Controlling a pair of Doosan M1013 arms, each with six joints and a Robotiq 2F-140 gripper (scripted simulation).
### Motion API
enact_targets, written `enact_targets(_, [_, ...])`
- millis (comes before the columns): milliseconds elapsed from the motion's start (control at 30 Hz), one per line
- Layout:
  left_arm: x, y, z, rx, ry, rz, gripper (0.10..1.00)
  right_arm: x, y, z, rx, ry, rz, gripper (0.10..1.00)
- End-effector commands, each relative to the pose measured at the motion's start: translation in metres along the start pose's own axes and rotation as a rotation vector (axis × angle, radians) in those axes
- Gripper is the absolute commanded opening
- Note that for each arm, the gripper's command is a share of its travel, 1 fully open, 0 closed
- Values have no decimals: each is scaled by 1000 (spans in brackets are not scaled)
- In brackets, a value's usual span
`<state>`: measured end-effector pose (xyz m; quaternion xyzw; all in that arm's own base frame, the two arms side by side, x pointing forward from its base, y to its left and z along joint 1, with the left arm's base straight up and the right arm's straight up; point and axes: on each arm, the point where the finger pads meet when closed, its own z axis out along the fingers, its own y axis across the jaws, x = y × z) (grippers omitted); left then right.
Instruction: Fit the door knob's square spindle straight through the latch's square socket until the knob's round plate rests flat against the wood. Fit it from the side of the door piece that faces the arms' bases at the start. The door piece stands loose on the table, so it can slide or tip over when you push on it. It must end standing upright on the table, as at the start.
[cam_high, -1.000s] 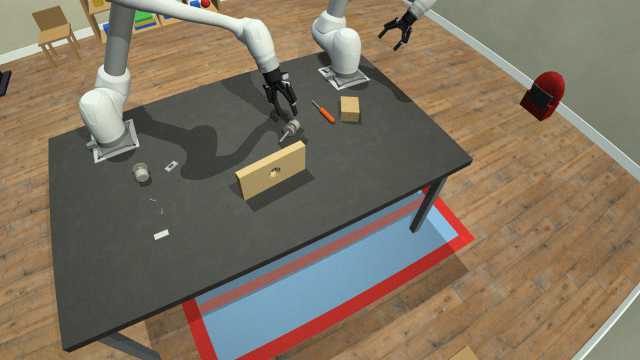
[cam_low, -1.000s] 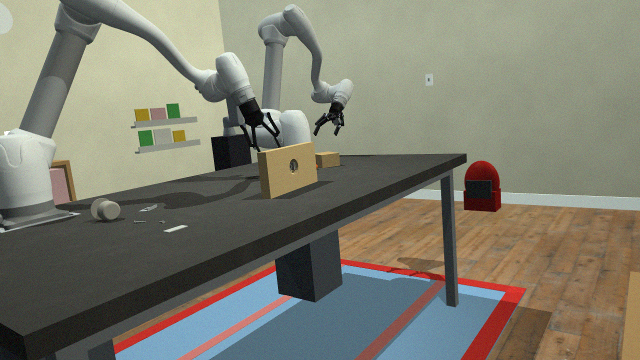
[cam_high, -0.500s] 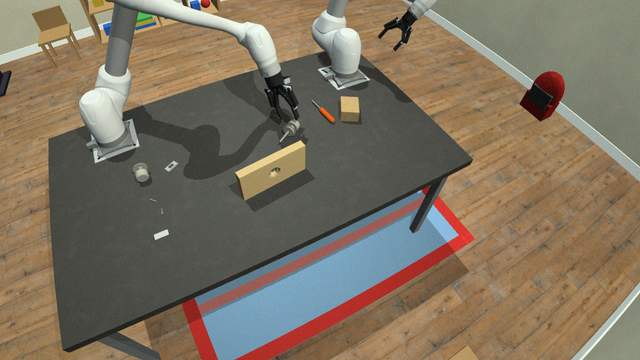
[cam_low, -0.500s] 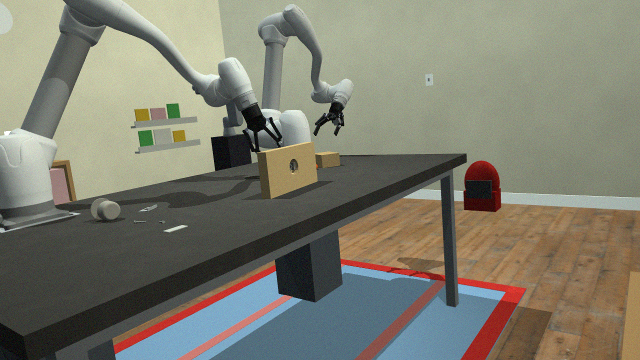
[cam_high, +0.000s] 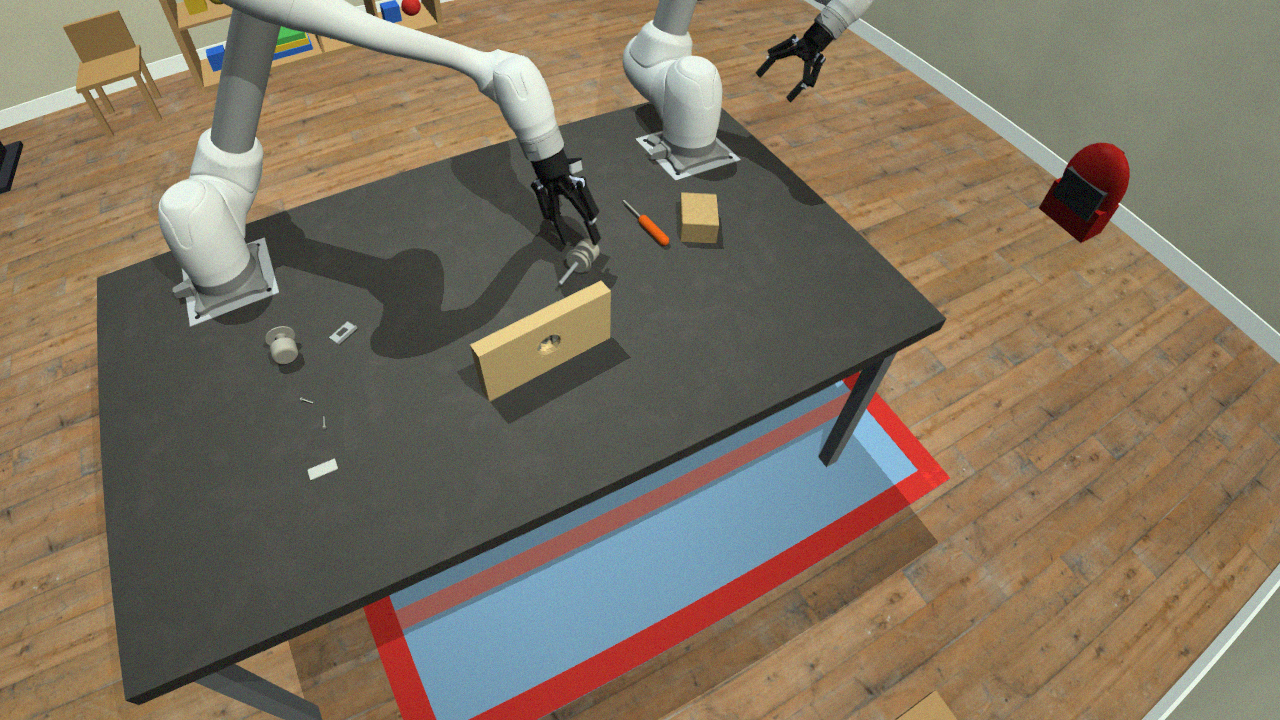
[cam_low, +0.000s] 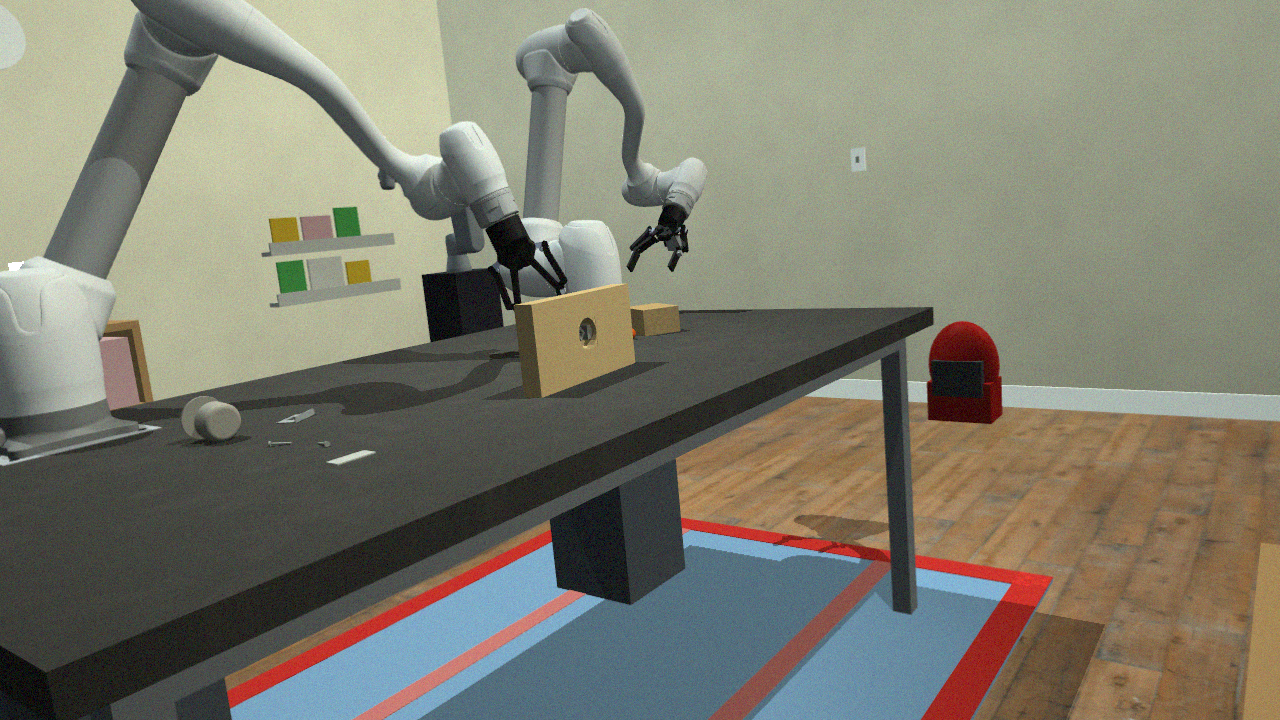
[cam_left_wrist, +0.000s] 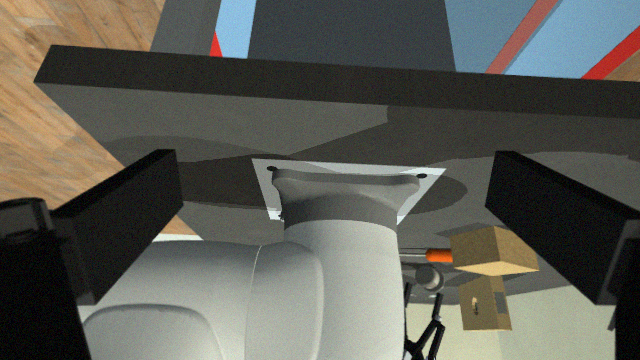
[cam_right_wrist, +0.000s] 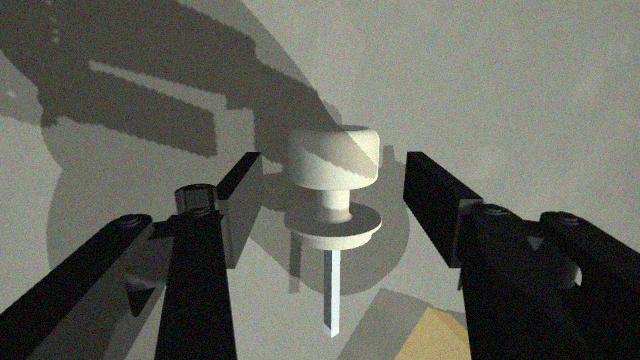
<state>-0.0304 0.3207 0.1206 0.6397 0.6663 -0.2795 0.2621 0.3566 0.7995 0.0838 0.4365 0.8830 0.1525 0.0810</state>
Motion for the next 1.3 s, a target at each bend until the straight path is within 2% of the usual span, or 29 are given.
enact_targets(0, [0,0,-1,0,1,0,1000,0,1,5,-1,1,0,567])
enact_targets(400, [0,0,-1,0,1,0,1000,0,1,11,-1,1,0,567])
enact_targets(767, [0,0,-1,0,1,0,1000,0,1,32,-1,1,0,567])
enact_targets(1233, [0,0,-1,0,1,0,1000,0,1,33,-1,1,0,567])
enact_targets(1267, [0,0,-1,0,1,0,1000,0,1,33,-1,1,0,418])
